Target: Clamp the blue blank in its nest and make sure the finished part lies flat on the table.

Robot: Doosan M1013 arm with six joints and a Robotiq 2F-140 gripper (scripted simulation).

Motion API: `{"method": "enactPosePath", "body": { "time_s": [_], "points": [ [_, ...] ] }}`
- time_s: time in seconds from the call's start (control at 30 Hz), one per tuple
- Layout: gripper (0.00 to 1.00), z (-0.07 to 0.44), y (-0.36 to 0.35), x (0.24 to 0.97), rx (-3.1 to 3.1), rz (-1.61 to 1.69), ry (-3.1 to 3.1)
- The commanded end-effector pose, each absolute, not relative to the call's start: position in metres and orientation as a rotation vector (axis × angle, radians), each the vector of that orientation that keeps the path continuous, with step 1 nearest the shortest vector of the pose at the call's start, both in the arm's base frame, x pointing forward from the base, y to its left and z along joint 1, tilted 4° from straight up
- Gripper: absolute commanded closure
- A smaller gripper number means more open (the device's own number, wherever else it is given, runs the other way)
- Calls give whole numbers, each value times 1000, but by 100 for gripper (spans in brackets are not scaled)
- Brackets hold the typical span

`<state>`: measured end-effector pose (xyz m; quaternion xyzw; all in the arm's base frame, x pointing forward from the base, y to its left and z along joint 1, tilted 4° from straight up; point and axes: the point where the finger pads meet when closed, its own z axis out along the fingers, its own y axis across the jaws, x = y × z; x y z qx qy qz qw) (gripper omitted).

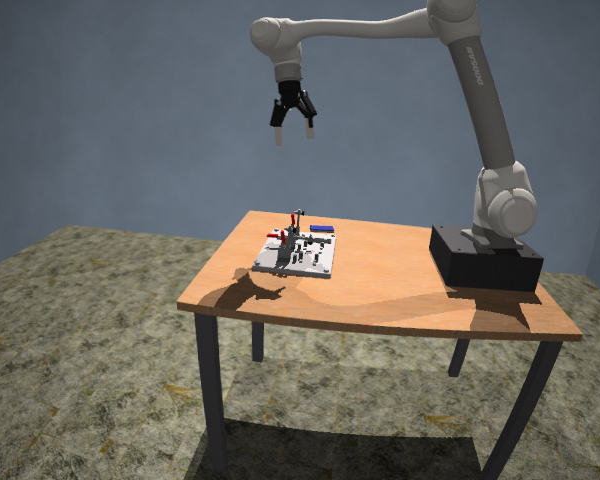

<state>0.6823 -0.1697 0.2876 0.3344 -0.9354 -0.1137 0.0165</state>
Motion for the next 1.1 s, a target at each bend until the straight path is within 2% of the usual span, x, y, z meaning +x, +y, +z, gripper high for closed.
{"method": "enactPosePath", "body": {
  "time_s": [0.0,0.67,1.07],
  "points": [
    [0,288,-170,682,1040,-354,-2908],
    [0,286,-170,682,1069,-350,-2901],
    [0,258,-181,668,1586,-278,-2702]
  ]
}}
